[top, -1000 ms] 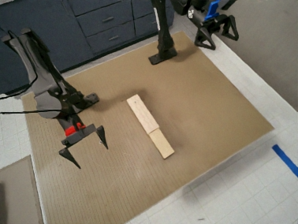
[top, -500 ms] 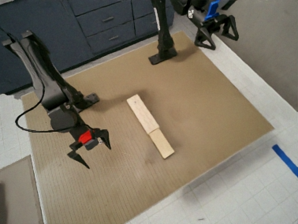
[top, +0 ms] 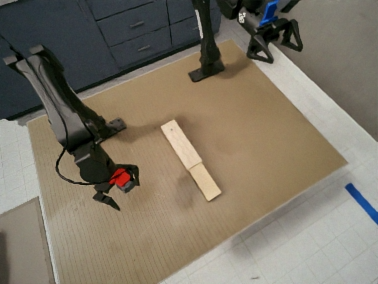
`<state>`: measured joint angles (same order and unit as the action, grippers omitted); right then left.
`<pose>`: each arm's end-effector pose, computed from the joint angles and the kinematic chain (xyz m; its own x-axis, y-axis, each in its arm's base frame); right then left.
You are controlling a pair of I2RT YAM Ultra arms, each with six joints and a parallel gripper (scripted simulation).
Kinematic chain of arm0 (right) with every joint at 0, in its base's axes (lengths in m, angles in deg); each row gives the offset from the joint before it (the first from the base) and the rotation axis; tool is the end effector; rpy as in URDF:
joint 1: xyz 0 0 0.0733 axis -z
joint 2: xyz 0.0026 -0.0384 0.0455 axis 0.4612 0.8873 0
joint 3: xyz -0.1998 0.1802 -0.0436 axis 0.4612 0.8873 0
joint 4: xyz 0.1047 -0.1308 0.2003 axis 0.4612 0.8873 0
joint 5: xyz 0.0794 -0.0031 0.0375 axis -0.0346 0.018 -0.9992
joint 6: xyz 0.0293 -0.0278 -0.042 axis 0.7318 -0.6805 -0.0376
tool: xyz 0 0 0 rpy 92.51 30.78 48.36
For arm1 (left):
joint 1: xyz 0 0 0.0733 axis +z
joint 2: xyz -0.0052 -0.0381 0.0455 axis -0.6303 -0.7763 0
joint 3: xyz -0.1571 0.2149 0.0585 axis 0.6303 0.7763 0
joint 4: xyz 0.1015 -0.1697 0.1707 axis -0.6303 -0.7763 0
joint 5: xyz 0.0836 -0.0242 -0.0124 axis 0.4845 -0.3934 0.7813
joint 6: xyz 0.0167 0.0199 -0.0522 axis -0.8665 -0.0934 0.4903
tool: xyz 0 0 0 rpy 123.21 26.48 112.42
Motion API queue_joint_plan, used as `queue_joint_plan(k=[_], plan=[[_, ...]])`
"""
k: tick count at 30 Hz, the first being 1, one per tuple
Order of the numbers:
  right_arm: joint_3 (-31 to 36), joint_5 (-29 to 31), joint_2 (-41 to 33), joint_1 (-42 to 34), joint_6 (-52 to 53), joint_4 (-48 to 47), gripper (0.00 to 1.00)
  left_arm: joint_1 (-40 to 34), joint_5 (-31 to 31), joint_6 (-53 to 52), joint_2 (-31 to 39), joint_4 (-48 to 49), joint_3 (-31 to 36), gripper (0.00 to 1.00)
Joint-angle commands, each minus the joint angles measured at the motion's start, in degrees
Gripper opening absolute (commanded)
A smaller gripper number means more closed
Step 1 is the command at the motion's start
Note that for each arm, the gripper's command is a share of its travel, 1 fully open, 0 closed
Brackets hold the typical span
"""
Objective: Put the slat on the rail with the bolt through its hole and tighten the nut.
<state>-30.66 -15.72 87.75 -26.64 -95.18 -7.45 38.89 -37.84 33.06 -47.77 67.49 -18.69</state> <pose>0.2868 -0.0029 0.2690 -0.6478 -0.5698 -0.5056 -0.4462 0.8217 -0.3545 0.2479 0.0006 0.4070 -0.0035 -0.0022 -1.0000 -0.0035 1.0000 -0.0022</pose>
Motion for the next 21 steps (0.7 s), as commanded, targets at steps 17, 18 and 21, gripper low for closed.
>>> queue_joint_plan(k=[17, 18, 21], plan=[[-1.10, 0.51, 7.51, 1.10, -16.07, 16.73, 1.00, 0.18, -0.37, -0.12, 0.70, 0.22, 0.02, 1.00], [-1.11, 0.51, 7.96, 1.13, -16.95, 17.59, 1.00, 0.18, -0.37, -0.12, 0.70, 0.22, 0.02, 1.00], [-1.13, 0.50, 9.33, 1.21, -19.65, 20.24, 1.00, 0.18, -0.37, -0.12, 0.70, 0.22, 0.02, 1.00]])
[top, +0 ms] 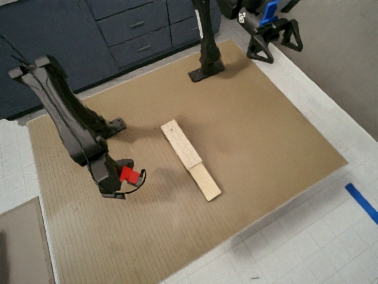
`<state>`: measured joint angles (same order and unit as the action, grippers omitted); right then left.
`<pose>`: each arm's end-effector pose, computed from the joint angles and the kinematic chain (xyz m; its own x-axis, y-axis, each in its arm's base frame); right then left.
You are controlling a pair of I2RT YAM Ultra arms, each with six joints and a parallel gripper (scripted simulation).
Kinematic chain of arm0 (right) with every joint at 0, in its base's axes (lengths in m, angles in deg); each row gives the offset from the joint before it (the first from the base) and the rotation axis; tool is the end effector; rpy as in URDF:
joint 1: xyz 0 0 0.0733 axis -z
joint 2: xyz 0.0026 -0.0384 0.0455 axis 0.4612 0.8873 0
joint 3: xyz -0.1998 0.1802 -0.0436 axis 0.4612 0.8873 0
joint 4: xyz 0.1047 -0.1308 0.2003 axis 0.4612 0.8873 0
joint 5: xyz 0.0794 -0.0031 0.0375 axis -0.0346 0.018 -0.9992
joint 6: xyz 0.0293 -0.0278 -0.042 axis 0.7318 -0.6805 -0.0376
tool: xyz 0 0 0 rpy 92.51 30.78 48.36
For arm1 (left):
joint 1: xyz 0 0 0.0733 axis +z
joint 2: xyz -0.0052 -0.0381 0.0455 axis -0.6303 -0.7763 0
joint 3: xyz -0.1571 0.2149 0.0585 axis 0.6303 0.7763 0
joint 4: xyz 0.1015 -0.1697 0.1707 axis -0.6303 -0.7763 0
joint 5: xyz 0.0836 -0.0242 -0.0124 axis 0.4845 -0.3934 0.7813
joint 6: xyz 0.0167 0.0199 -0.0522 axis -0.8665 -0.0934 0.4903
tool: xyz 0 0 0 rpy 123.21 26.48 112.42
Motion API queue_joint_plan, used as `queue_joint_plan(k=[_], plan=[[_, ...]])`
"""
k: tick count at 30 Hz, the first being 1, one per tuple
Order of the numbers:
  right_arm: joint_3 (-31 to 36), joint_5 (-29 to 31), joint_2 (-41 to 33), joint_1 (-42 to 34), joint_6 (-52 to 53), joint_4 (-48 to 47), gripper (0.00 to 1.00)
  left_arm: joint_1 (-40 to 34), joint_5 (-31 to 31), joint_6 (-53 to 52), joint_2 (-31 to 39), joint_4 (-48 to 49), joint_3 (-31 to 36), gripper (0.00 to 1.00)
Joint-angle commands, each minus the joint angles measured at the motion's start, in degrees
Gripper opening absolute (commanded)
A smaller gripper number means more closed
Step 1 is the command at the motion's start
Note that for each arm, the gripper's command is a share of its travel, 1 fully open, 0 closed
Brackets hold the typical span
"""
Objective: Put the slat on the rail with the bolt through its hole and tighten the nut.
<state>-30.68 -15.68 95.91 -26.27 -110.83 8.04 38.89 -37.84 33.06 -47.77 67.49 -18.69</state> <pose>0.2774 -0.0046 0.2183 -0.6240 -0.7647 -0.1605 -0.7402 0.6444 -0.1922 0.2479 0.0006 0.4070 -0.0035 -0.0022 -1.0000 -0.0035 1.0000 -0.0022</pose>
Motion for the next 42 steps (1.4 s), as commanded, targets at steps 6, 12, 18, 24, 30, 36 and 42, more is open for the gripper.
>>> queue_joint_plan(k=[6, 12, 18, 24, 30, 36, 42], plan=[[-1.16, 0.52, 3.14, 0.94, -7.74, 8.41, 1.00, 0.18, -0.37, -0.12, 0.70, 0.22, 0.02, 1.00], [-1.18, 0.56, 4.61, 0.99, -10.42, 11.05, 1.00, 0.18, -0.37, -0.12, 0.70, 0.22, 0.02, 1.00], [-1.19, 0.54, 4.27, 0.99, -10.45, 11.08, 1.00, 0.18, -0.37, -0.12, 0.70, 0.22, 0.02, 1.00], [-1.19, 0.54, 4.27, 0.99, -10.41, 11.09, 1.00, 0.18, -0.37, -0.12, 0.70, 0.22, 0.02, 1.00], [-0.51, 0.54, 4.43, 0.99, -10.33, 10.27, 1.00, 0.18, -0.37, -0.12, 0.70, 0.22, 0.02, 1.00], [-0.04, 0.54, 4.78, 0.99, -10.33, 9.49, 1.00, 0.18, -0.37, -0.12, 0.70, 0.22, 0.02, 1.00], [0.46, 0.54, 5.07, 0.99, -10.33, 8.70, 1.00, 0.18, -0.37, -0.12, 0.70, 0.22, 0.02, 1.00]])
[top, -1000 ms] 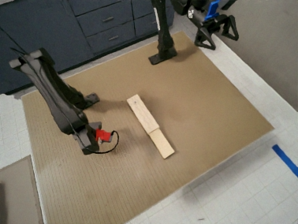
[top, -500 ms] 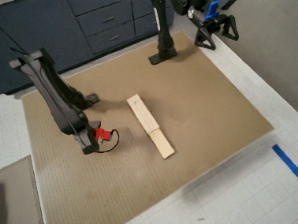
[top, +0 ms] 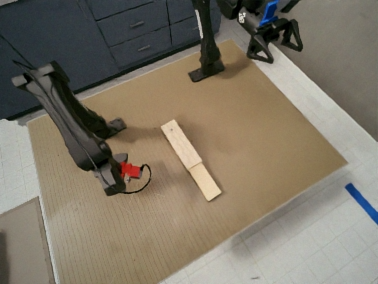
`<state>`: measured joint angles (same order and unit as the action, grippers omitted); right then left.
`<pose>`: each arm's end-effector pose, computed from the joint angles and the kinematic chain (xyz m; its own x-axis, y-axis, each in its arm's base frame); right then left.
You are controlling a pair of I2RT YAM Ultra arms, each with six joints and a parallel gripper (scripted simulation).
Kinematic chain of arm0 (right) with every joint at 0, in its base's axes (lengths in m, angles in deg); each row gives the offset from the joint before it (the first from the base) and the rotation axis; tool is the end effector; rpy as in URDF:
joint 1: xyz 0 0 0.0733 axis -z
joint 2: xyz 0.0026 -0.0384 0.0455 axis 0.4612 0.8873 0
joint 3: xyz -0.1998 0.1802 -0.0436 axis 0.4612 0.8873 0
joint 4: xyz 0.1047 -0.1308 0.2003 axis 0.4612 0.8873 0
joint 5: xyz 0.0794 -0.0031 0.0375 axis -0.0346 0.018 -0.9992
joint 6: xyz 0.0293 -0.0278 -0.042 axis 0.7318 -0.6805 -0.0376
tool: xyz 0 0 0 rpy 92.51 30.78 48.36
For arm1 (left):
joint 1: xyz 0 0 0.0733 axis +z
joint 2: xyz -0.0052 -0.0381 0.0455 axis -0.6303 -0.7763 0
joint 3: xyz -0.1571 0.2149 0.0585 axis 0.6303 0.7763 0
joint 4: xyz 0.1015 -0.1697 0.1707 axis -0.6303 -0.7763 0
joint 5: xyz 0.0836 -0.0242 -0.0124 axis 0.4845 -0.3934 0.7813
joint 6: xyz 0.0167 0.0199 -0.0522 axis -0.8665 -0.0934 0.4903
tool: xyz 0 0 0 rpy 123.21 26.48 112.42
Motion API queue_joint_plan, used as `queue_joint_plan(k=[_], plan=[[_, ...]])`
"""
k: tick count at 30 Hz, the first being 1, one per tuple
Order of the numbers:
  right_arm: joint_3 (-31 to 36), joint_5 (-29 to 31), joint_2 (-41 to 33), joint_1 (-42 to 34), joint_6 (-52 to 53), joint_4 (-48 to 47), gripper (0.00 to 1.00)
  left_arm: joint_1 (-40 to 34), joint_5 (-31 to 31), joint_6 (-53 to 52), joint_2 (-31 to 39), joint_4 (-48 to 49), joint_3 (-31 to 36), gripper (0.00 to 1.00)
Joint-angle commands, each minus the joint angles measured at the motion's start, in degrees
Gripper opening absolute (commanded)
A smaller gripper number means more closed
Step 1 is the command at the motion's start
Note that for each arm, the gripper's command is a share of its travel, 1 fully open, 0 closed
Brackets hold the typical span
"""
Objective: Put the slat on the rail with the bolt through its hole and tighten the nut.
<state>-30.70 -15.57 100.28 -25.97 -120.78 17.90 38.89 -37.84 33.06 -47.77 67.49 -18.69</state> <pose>0.2651 -0.0058 0.1968 -0.5076 -0.8616 -0.0044 -0.8616 0.5076 -0.0033 0.2479 0.0006 0.4070 -0.0035 -0.0022 -1.0000 -0.0035 1.0000 -0.0022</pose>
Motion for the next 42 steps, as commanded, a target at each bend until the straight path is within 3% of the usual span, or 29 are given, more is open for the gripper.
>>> queue_joint_plan(k=[1, 42], plan=[[0.59, 0.43, 0.76, 0.68, -0.38, -1.32, 1.00, 0.18, -0.37, -0.12, 0.70, 0.22, 0.02, 1.00], [4.30, 0.43, 3.22, 0.67, -0.37, -7.41, 1.00, 0.18, -0.37, -0.12, 0.70, 0.22, 0.02, 1.00]])
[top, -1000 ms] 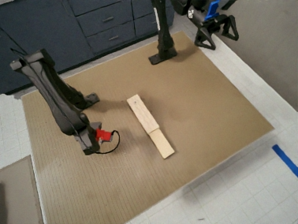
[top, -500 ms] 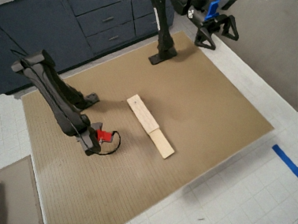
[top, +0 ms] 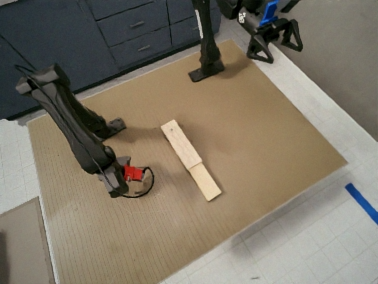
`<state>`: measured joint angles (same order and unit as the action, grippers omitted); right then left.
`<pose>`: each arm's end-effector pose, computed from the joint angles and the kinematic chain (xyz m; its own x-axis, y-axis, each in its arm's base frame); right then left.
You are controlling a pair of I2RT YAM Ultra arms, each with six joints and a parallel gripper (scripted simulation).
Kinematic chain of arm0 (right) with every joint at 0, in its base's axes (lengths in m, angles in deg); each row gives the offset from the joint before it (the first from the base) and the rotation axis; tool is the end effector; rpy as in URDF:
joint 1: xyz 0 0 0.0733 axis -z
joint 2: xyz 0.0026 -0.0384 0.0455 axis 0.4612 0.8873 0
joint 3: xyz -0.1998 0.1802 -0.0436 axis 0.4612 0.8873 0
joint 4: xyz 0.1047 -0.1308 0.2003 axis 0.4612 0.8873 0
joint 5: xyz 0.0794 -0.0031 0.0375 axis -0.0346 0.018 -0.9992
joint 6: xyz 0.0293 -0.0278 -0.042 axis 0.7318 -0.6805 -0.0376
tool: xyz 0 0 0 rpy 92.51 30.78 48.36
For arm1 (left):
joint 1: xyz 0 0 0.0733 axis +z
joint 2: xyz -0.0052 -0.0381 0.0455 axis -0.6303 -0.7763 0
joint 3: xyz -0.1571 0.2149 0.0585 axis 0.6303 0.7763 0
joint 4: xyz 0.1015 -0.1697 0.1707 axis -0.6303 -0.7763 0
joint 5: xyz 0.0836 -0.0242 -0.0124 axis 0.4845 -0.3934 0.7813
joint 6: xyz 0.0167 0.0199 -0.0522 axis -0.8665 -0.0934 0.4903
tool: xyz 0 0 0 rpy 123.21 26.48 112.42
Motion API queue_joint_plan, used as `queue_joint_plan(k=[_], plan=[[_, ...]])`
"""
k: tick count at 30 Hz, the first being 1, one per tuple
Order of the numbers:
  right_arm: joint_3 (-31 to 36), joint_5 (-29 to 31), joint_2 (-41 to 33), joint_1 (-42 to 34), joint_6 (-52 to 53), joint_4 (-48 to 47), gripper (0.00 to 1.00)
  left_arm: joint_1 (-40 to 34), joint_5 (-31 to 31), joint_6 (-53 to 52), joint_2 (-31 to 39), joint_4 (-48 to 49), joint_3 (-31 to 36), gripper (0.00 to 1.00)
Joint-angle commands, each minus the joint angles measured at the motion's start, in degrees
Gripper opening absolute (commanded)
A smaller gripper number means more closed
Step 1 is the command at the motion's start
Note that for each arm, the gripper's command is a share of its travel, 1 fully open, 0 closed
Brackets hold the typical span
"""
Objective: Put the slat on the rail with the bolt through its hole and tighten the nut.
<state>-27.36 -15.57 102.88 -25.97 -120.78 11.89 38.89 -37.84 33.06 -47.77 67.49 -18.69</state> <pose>0.2683 -0.0059 0.1718 -0.5076 -0.8616 -0.0050 -0.8616 0.5076 -0.0044 0.2479 0.0006 0.4070 -0.0035 -0.0022 -1.0000 -0.0035 1.0000 -0.0022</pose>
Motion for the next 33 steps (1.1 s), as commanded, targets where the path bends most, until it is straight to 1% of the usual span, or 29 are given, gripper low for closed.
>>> queue_joint_plan(k=[1, 33], plan=[[1.06, 0.43, 0.68, 0.67, -0.37, -1.56, 1.00, 0.18, -0.37, -0.12, 0.70, 0.22, 0.02, 1.00], [3.87, 0.43, 2.57, 0.67, -0.37, -6.22, 1.00, 0.18, -0.37, -0.12, 0.70, 0.22, 0.02, 1.00]])
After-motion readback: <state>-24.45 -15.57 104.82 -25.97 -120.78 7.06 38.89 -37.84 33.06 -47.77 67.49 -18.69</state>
